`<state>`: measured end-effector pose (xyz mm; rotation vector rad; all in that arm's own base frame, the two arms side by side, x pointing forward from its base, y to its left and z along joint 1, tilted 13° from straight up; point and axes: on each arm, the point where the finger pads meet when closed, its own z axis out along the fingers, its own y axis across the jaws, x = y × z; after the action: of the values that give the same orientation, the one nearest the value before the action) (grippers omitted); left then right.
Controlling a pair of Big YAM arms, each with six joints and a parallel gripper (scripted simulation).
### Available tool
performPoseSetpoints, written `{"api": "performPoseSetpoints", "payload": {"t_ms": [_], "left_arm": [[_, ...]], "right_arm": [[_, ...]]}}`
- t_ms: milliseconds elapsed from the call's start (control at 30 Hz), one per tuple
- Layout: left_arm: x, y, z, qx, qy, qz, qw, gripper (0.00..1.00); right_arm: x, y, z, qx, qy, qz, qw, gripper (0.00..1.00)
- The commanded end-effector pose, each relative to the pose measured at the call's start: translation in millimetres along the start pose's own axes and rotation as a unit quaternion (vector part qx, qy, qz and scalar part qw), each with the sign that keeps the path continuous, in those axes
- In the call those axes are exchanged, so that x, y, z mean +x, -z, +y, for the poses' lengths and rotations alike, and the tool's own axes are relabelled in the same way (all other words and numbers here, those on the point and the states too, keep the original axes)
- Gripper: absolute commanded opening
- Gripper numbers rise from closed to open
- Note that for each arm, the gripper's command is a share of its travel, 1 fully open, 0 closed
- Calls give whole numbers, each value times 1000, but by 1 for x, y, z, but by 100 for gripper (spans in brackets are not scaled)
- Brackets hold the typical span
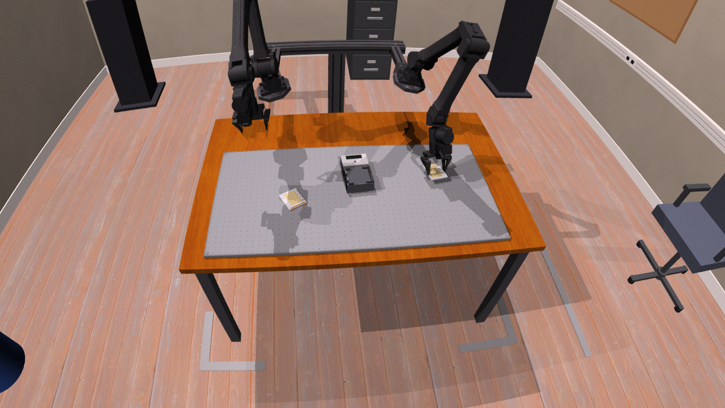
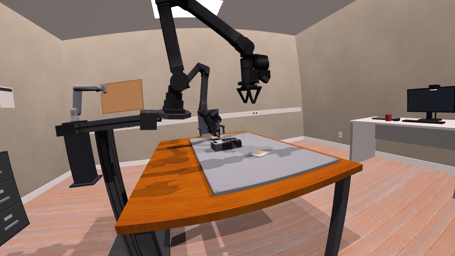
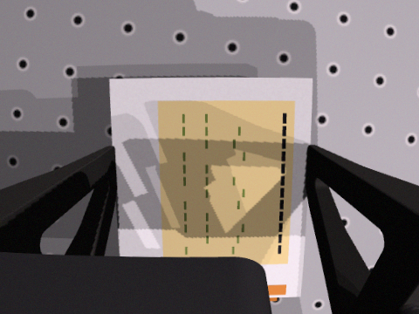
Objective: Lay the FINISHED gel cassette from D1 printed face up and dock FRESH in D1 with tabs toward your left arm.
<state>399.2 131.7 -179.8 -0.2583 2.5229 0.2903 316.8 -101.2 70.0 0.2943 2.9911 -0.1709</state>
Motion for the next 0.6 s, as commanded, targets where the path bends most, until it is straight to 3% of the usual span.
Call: {"api": "performPoseSetpoints", "payload": {"t_ms": [0,567], "left_arm": [[-7,-1,6,-4,0,-13,1000,0],[-4,-8,6,-4,0,-13,1000,0]], "right_arm": [[-22,14,-3,-1,4,-15,1000,100],[-22,14,-3,-1,4,-15,1000,100]]}}
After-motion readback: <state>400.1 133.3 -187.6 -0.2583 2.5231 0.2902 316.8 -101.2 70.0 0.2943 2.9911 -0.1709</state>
